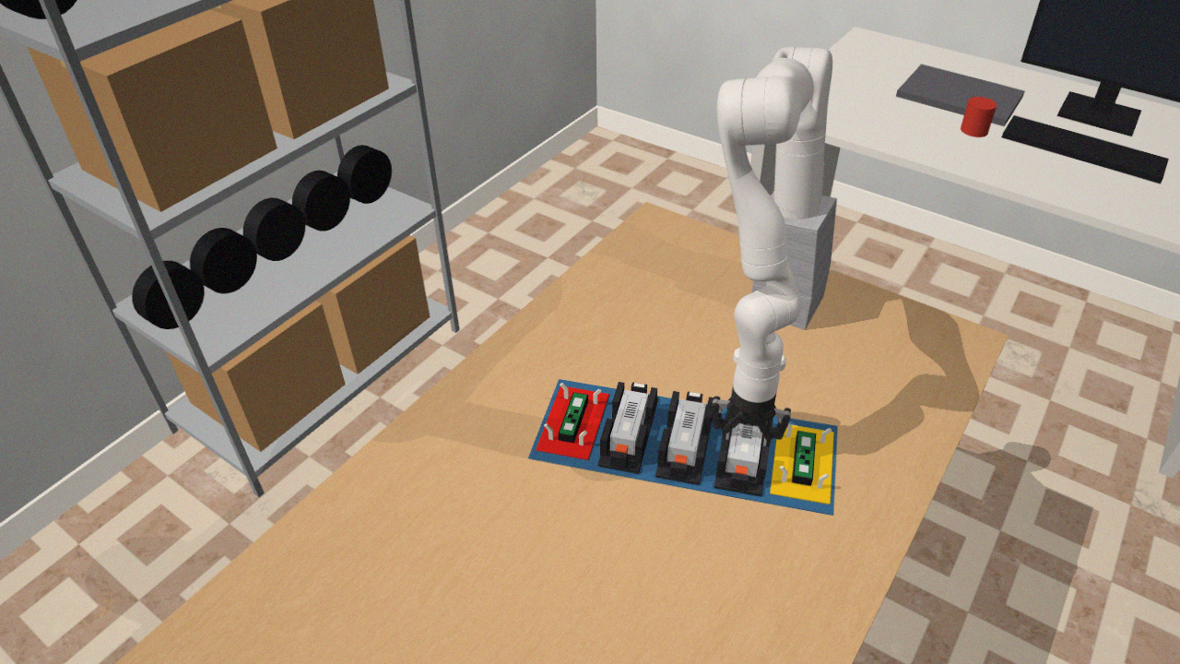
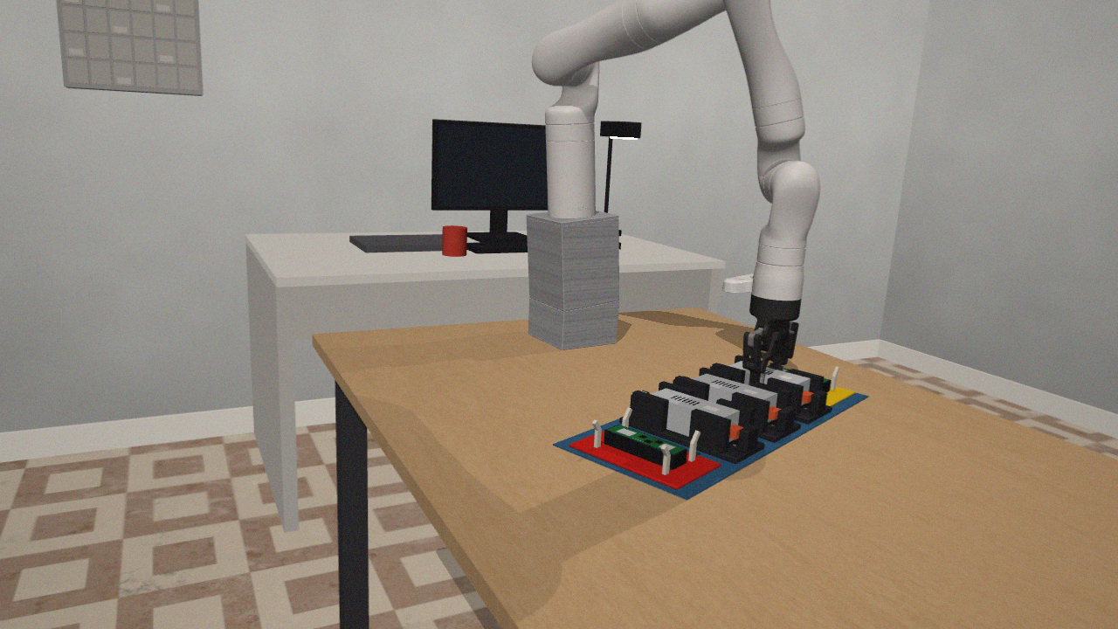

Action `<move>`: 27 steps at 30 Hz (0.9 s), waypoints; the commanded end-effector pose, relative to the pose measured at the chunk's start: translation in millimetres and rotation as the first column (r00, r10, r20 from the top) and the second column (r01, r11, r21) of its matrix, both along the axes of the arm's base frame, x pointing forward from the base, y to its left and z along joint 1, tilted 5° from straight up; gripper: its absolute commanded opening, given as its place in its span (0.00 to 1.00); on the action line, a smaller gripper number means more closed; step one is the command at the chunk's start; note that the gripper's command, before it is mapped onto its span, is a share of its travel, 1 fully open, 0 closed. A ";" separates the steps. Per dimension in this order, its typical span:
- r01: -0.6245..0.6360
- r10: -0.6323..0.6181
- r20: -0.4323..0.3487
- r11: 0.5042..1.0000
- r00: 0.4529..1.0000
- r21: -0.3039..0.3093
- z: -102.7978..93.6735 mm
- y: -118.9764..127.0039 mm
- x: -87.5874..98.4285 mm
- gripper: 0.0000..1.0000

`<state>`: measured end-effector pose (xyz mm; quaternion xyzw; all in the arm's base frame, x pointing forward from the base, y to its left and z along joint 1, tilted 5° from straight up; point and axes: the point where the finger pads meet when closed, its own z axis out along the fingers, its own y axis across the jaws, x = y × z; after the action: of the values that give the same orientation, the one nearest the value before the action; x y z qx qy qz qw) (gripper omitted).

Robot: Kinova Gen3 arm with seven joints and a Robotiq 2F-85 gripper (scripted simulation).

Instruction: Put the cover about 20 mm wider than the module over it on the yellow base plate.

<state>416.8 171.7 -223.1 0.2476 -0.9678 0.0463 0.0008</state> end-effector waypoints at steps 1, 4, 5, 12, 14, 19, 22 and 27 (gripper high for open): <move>0.000 0.000 0.002 1.000 1.000 0.001 0.8 0.5 0.8 0.70; 0.000 0.000 0.002 1.000 1.000 0.001 0.8 0.5 0.8 0.70; 0.000 0.000 0.002 1.000 1.000 0.001 0.8 0.5 0.8 0.70; 0.000 0.000 0.002 1.000 1.000 0.001 0.8 0.5 0.8 0.70; 0.000 0.000 0.002 1.000 1.000 0.001 0.8 0.5 0.8 0.00; 0.000 0.000 0.002 1.000 1.000 0.001 0.8 0.5 0.8 0.00; 0.000 0.000 0.002 1.000 1.000 0.001 0.8 0.5 0.8 0.00; 0.000 0.000 0.002 1.000 1.000 0.001 0.8 0.5 0.8 0.00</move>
<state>417.0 171.8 -222.9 0.2476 -0.9678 0.0463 0.0006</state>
